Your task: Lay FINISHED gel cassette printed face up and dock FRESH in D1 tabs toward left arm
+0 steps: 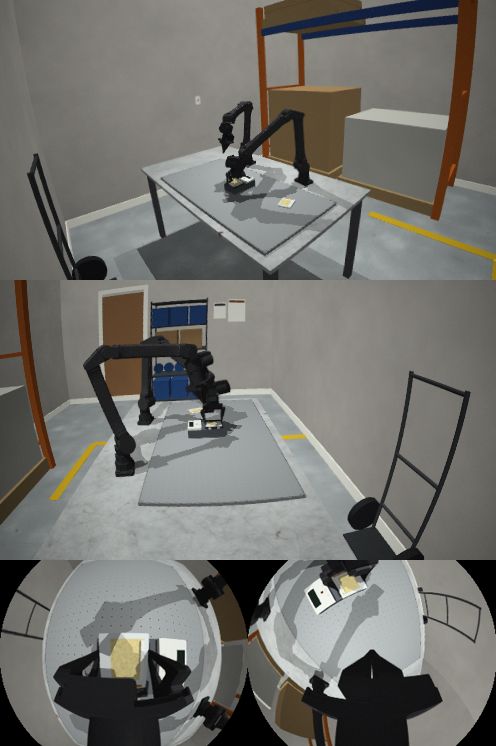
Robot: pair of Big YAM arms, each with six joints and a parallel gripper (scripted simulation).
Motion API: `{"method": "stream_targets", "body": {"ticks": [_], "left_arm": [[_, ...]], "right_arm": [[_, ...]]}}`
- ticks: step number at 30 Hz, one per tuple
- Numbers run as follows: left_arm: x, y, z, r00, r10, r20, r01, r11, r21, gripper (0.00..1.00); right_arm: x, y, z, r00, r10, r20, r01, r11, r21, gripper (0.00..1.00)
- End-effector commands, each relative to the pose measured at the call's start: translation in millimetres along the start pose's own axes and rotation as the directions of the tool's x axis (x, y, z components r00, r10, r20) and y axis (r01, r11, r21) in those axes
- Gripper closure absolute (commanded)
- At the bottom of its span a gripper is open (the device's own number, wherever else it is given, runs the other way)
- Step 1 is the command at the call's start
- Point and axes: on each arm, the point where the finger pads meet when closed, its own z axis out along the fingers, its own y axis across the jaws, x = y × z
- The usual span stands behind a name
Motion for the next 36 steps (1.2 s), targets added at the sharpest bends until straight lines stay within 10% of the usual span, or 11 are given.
{"method": "stream_targets", "body": {"ticks": [1, 22, 36], "left_arm": [[-5.5, 3.2, -5.1, 1.000, 0.005, 0.002, -0.005, 1.000, -0.003, 1.00], [-5.5, 3.2, -5.1, 1.000, 0.005, 0.002, -0.005, 1.000, -0.003, 1.00], [-5.5, 3.2, -5.1, 1.000, 0.005, 0.002, -0.005, 1.000, -0.003, 1.00]], "right_arm": [[-9.9, 1.1, 6.3, 0.999, -0.053, 0.013, 0.053, 0.999, 0.013, 1.00], [-70.4, 72.8, 19.6, 0.917, -0.391, 0.078, 0.379, 0.916, 0.130, 1.00], [-98.9, 114.9, 24.5, 0.918, -0.377, 0.125, 0.356, 0.921, 0.161, 1.00]]}}
